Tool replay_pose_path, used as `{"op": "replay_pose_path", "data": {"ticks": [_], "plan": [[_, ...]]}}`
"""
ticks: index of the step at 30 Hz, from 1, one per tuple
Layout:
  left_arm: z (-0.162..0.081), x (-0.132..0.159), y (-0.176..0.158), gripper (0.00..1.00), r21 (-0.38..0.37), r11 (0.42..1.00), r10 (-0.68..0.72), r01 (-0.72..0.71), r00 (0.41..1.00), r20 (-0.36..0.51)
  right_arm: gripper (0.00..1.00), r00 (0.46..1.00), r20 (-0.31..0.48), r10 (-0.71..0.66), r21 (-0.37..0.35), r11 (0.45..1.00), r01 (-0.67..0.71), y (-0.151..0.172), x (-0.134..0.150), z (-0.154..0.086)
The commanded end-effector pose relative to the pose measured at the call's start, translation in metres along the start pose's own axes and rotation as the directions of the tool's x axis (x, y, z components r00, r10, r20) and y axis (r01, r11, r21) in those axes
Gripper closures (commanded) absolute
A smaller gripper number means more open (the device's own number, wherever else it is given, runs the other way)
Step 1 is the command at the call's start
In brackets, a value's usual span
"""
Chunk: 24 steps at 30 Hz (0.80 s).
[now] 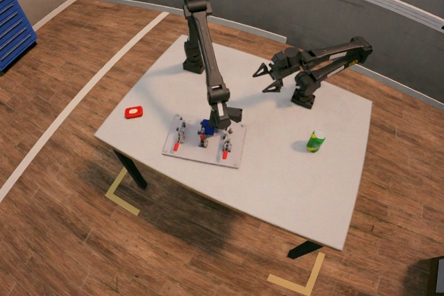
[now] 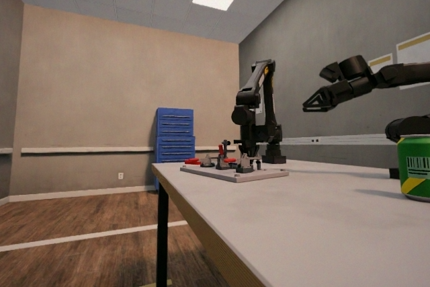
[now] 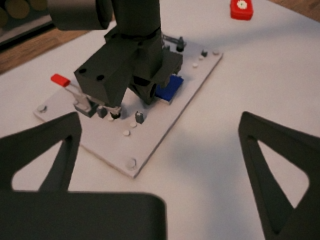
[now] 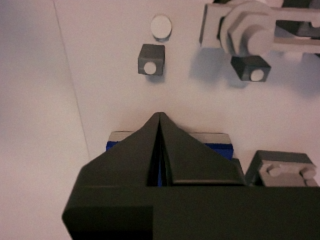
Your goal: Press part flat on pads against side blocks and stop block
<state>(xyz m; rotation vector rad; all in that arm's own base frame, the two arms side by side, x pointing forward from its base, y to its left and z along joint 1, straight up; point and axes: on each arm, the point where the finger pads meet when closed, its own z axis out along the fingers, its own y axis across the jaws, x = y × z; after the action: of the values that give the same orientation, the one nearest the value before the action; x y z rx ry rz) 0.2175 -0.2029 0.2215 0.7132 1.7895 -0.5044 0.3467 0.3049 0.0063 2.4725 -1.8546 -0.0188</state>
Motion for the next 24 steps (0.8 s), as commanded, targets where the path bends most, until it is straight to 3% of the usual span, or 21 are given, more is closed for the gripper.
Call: {"op": "replay_pose_path", "data": {"ticks": [1,24], "plan": [[-0.0055,-0.0317,0.0,0.0,0.0,1.0,-0.007,0.007,0.999,0.048,1.0,1.0,0.008,0.01,0.021,1.0,-0.011,-0.0058,-0.0016,-0.01],[-0.0055,-0.0317,0.0,0.0,0.0,1.0,-0.007,0.007,0.999,0.048,1.0,1.0,0.01,0.003,0.025,1.0,-0.004,-0.0091,0.0055,-0.0119]]}}
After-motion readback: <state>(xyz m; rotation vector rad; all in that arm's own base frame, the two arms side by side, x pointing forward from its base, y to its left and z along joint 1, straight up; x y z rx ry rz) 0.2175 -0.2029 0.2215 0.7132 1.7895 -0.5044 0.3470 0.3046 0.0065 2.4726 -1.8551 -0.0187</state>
